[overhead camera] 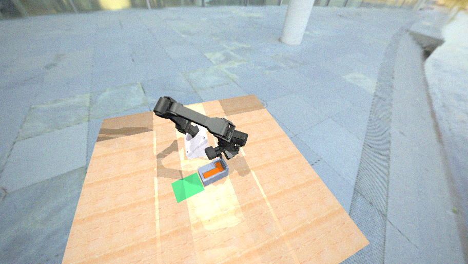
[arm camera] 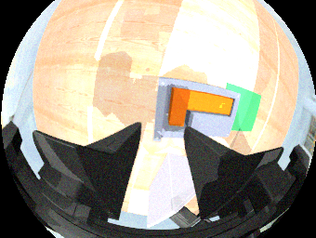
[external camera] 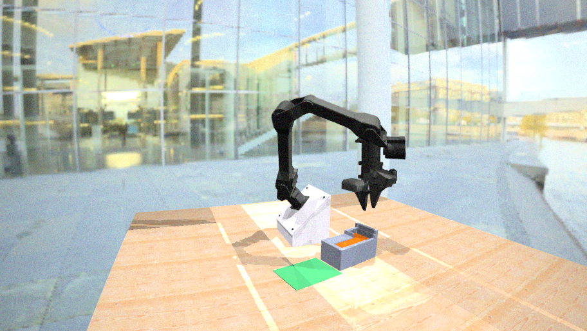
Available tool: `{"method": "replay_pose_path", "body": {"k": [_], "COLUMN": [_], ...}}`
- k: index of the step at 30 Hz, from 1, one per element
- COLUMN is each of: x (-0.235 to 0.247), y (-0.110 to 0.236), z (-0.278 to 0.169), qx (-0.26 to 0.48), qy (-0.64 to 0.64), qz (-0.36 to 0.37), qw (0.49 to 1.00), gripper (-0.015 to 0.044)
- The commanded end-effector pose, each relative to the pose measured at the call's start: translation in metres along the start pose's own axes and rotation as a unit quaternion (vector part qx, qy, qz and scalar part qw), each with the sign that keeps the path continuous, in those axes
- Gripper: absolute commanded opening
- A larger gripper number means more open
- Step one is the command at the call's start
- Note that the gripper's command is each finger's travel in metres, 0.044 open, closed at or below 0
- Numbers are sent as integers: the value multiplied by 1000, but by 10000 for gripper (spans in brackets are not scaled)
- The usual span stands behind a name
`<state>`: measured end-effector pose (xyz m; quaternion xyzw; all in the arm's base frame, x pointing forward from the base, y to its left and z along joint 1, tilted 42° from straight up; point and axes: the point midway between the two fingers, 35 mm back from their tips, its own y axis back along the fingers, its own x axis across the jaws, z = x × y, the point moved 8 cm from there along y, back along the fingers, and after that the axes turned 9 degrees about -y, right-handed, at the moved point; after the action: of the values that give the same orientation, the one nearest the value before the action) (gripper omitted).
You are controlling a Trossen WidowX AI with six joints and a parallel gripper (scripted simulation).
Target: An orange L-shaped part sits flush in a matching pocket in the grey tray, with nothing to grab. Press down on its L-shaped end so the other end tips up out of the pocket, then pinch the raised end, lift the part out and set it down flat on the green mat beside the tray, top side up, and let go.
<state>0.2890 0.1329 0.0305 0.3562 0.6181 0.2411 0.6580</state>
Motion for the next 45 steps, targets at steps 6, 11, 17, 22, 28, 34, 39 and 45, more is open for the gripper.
{"method": "replay_pose_path", "body": {"k": [6, 11, 17, 22, 28, 34, 39, 45], "x": [-2, -2, -3, -3, -3, -3, -4, -4], "y": [-73, -75, -82, -91, -101, -110, -111, -111], "z": [-1, -1, -1, -1, -1, -1, -1, -1], "qx": [1, 1, 1, 1, 1, 1, 1, 1], "qy": [4, 4, 4, 4, 4, 4, 4, 4], "qz": [-9, -9, -9, -9, -10, -10, -10, -10], "qw": [1000, 1000, 1000, 1000, 1000, 1000, 1000, 1000], "gripper": [180, 180, 180, 180, 180, 180, 180, 180]}}
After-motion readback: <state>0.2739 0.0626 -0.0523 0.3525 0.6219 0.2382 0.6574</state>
